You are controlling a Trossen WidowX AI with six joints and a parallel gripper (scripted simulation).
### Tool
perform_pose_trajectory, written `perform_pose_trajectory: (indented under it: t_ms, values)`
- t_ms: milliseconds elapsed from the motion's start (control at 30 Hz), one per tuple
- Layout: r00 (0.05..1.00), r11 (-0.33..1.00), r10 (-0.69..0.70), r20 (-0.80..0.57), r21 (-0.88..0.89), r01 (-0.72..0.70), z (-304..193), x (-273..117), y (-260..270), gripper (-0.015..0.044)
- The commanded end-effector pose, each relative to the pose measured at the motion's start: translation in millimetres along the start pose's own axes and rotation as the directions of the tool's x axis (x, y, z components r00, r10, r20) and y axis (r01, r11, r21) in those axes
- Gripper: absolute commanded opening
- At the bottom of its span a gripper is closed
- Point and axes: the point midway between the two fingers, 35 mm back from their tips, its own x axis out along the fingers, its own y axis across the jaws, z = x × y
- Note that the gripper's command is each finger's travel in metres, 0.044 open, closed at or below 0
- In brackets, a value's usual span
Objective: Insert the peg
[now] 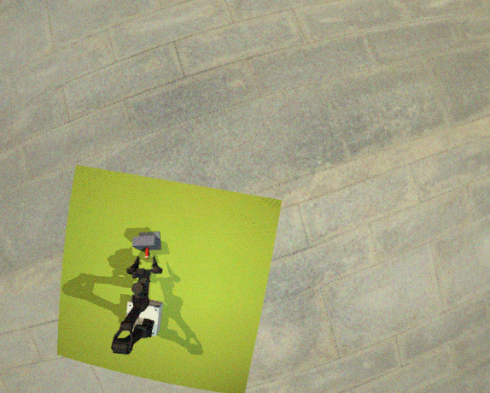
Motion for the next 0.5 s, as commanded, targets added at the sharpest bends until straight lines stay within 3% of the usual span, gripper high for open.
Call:
perform_pose_trajectory:
  t_ms: [0, 467]
  values:
    - [1.000, 1.000, 0.004, -0.006, -0.002, -0.004, -2, -4, 1, 0.0440]
    - [1.000, 1.000, 0.003, -0.005, -0.002, -0.003, 1, -17, 0, 0.0440]
